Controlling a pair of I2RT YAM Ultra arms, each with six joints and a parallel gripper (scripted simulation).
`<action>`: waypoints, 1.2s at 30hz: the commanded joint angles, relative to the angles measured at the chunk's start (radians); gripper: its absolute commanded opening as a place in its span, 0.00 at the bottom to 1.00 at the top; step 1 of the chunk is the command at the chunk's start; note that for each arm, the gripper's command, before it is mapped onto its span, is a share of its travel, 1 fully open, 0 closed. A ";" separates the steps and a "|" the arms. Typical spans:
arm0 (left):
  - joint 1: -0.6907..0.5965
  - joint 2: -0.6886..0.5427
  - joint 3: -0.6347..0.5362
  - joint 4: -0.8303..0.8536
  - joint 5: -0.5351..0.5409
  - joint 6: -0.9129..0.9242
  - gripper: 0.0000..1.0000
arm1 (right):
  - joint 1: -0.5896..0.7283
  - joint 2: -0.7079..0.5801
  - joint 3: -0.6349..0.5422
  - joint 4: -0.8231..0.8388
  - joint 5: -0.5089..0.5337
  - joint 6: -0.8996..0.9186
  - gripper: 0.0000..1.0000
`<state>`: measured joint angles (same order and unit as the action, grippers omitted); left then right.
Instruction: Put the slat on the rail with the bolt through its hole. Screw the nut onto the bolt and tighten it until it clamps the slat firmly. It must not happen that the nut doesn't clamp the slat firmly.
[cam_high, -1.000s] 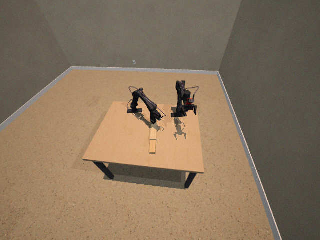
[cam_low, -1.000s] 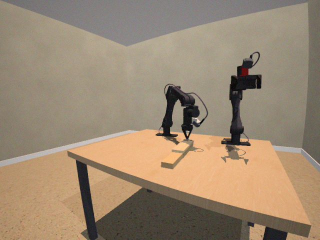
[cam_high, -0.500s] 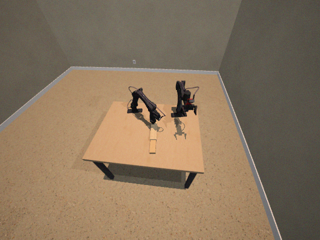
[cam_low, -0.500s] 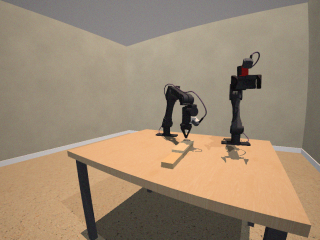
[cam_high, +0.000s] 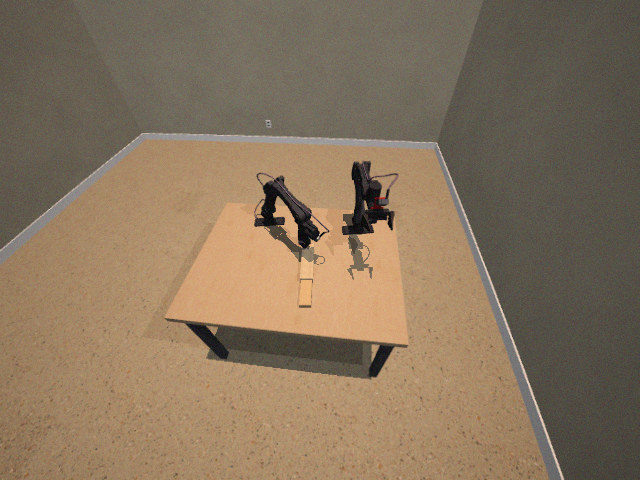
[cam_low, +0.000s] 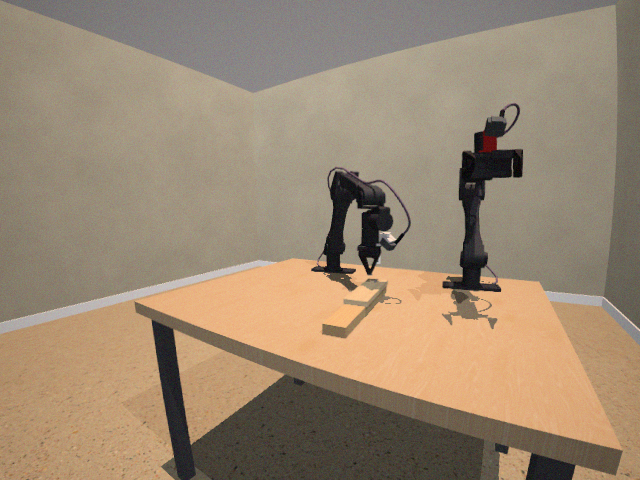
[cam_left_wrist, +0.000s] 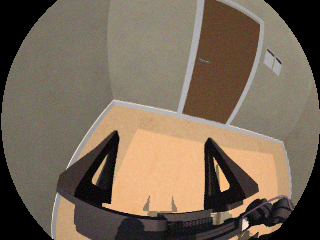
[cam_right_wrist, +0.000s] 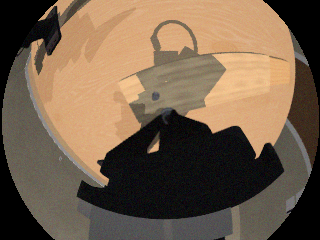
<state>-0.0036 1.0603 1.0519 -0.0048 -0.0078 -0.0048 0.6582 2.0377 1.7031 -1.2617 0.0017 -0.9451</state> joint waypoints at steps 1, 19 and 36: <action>0.003 -0.015 0.001 0.010 0.008 0.005 1.00 | -0.005 -0.029 0.035 -0.018 -0.002 -0.006 0.12; 0.003 -0.015 0.001 0.010 0.008 0.005 1.00 | 0.010 -0.023 0.028 -0.010 -0.002 0.010 0.12; 0.003 -0.015 0.001 0.010 0.008 0.005 1.00 | 0.057 -0.031 0.022 -0.018 -0.002 0.058 0.12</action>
<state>-0.0036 1.0603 1.0519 -0.0048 -0.0078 -0.0048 0.7013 2.0377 1.7031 -1.2644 0.0017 -0.9035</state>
